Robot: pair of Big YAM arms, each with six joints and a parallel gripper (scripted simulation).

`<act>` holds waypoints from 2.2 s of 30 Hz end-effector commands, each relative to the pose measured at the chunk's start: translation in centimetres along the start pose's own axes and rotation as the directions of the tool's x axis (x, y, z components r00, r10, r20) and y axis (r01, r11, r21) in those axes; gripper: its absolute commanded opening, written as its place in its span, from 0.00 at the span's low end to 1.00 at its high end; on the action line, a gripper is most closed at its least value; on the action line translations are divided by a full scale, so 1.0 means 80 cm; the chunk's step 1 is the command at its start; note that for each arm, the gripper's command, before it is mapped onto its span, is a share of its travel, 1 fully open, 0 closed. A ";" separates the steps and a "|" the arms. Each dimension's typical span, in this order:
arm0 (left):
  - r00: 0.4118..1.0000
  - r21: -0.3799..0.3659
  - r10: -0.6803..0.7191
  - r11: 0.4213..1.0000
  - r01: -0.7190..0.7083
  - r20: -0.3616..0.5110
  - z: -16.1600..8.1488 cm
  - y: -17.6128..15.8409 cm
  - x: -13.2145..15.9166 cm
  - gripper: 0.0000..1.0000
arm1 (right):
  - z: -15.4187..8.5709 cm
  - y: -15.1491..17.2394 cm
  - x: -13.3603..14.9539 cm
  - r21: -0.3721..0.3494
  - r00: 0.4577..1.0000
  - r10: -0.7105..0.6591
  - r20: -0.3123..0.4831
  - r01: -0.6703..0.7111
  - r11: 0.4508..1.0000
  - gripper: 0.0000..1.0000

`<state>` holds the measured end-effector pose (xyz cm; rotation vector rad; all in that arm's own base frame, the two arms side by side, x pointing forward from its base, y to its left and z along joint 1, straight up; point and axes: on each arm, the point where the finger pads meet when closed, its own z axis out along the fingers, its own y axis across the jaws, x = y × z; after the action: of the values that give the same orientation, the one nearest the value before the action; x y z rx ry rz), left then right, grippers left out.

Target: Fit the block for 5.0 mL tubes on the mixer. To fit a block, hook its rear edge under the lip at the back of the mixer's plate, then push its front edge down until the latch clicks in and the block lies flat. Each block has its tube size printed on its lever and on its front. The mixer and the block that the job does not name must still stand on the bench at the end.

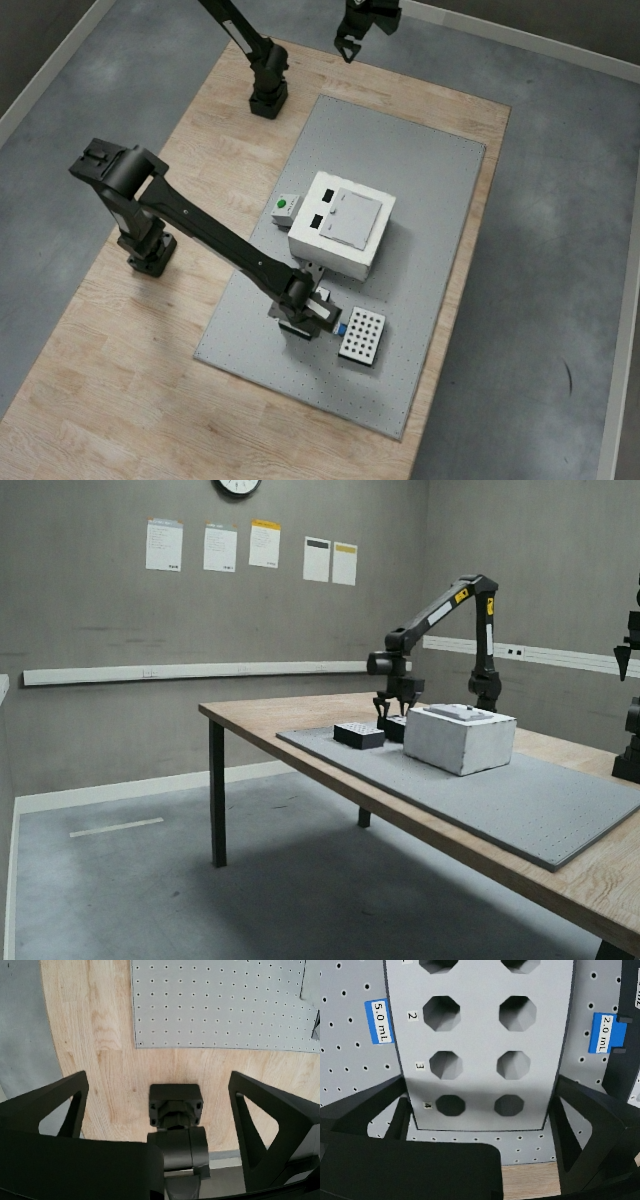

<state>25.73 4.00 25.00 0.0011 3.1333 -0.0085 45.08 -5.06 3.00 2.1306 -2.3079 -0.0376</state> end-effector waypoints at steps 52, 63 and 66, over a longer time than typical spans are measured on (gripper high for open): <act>0.999 -0.003 -0.009 1.000 0.009 0.043 -0.012 0.000 -0.006 1.00 | -0.187 -0.051 -0.003 0.168 1.000 -0.018 0.022 0.014 0.986 0.00; 0.999 -0.003 -0.008 1.000 0.008 0.041 -0.011 0.000 -0.005 1.00 | -0.162 -0.056 -0.013 0.140 0.999 -0.033 0.022 0.029 0.990 0.00; 0.999 -0.003 -0.008 1.000 0.008 0.041 -0.011 0.000 -0.005 1.00 | -0.167 -0.054 -0.013 0.145 0.999 -0.033 0.022 0.030 0.989 0.00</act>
<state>25.75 4.01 25.02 0.0011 3.1309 -0.0079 44.95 -5.01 10.24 2.1369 -2.3139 -0.0713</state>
